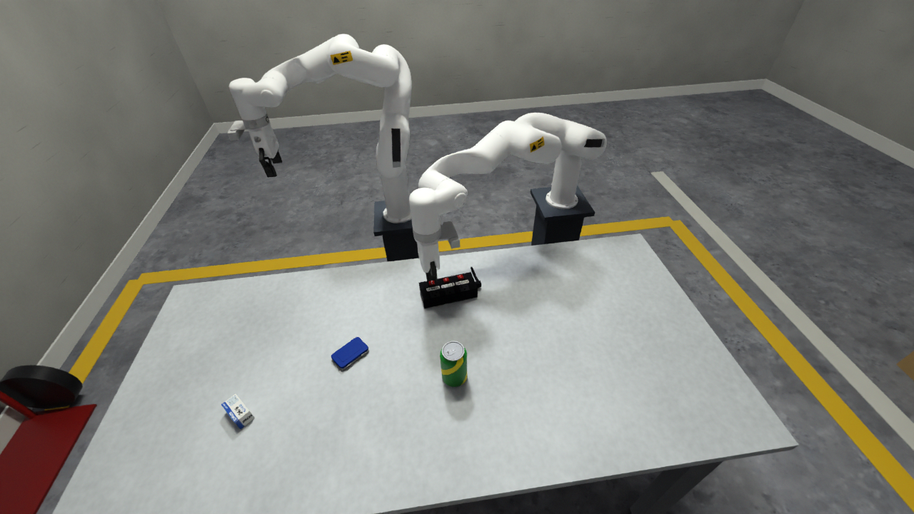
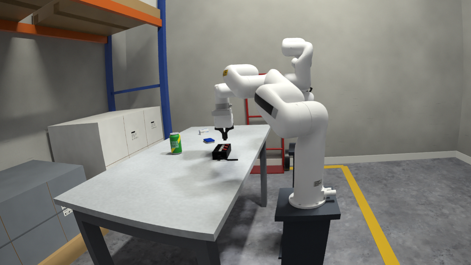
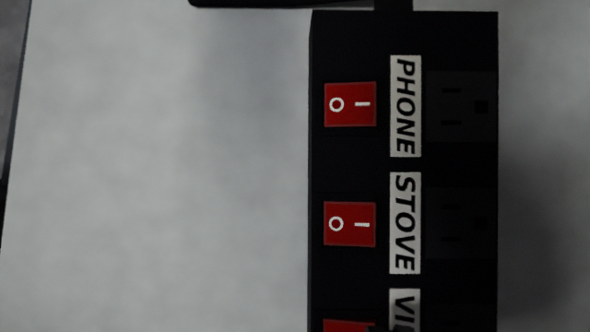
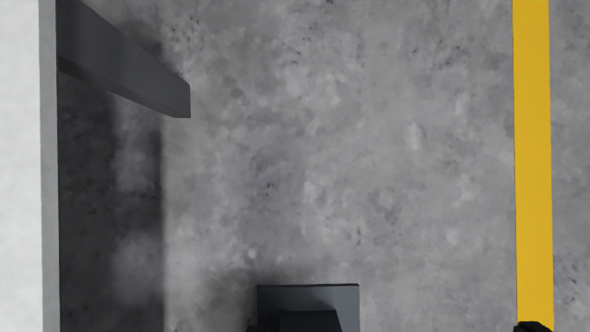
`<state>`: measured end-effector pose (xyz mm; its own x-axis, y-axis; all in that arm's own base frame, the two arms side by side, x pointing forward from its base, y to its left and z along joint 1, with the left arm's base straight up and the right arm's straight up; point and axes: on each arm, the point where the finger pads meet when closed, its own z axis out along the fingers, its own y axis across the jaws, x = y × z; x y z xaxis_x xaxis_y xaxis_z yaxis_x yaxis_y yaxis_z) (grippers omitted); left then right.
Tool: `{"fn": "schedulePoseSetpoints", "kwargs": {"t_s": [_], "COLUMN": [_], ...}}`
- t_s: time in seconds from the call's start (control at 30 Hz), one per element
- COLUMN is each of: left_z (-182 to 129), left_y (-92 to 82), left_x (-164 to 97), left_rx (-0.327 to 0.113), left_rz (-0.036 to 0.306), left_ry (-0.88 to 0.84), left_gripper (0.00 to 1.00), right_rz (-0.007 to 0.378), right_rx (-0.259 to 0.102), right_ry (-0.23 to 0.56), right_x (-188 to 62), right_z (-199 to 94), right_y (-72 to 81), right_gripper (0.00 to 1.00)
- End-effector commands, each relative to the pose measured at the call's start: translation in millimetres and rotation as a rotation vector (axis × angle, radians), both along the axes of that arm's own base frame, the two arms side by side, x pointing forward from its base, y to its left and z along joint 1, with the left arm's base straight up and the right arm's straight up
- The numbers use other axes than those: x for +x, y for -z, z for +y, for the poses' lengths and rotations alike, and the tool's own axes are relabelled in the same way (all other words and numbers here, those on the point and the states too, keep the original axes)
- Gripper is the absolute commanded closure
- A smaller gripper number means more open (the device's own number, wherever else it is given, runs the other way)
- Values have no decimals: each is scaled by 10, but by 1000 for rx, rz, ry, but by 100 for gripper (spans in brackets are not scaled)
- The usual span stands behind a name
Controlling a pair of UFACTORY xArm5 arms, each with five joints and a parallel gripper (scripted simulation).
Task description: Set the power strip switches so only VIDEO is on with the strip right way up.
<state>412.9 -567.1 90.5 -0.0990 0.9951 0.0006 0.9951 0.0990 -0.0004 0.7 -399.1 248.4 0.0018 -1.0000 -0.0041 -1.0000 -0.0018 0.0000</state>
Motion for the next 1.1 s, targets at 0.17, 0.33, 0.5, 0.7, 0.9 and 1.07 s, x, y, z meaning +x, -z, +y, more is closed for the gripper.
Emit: {"fn": "schedulePoseSetpoints", "kwargs": {"t_s": [0.17, 0.33, 0.5, 0.7, 0.9, 1.07], "left_z": [-15, -17, -18, -19, -19, -19], "left_y": [64, 112, 141, 152, 154, 154], "left_x": [11, 13, 13, 14, 14, 14], "left_rx": [-5, -5, -5, -5, -5, -5], "left_rz": [-4, -4, -4, -4, -4, -4], "left_ry": [0, 0, 0, 0, 0, 0], "left_gripper": [100, 100, 100, 100, 100, 100], "right_rz": [0, 0, 0, 0, 0, 0], "right_rx": [-4, -4, -4, -4, -4, -4], "right_ry": [0, 0, 0, 0, 0, 0], "right_x": [0, 0, 0, 0, 0, 0], "right_z": [-9, -9, -9, -9, -9, -9], "right_y": [-15, -15, -15, -15, -15, -15], "right_gripper": [0, 0, 0, 0, 0, 0]}}
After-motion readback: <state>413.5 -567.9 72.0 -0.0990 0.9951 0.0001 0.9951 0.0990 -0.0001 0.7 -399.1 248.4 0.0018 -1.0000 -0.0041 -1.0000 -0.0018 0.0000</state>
